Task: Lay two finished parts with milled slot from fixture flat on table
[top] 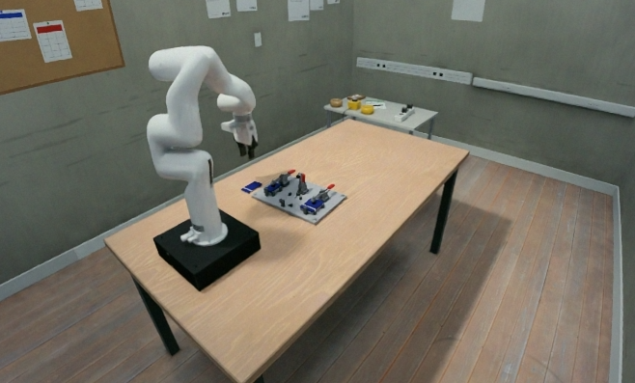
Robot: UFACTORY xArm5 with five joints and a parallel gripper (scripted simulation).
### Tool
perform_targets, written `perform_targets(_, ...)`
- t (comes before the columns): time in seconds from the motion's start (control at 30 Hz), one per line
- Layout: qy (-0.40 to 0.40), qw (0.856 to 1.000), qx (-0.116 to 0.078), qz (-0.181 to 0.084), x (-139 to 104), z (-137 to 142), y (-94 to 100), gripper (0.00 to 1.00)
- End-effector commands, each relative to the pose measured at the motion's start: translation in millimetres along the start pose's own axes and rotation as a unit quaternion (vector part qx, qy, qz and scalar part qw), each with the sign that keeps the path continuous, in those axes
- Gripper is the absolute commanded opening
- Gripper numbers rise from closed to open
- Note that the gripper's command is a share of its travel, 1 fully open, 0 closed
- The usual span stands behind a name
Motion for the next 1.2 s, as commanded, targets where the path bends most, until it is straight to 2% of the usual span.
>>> perform_targets(0.0,0.0,1.0,0.0,-0.001,0,0,22.3,0.48)
perform_targets(0.23,0.0,1.0,0.0,-0.001,0,0,32.7,0.48)
perform_targets(0.43,0.0,1.0,0.0,-0.001,0,-2,33.5,0.48)
perform_targets(0.6,0.0,1.0,0.0,-0.001,-2,-27,33.6,0.48)
perform_targets(0.67,0.0,1.0,0.0,-0.001,-2,-27,33.6,0.48)
perform_targets(0.77,0.0,1.0,0.0,-0.001,-4,-60,33.7,0.48)
perform_targets(1.17,0.0,1.0,0.0,-0.002,-15,-225,33.9,0.48)
Point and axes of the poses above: the point where the finger pads meet when closed, its own y axis back along the fingers, its own z axis across the jaws, x = y × z, the point moved 6 cm from there along y, back along the fingers, and after that the axes turned 4 degrees about -y, right-handed, at the moved point
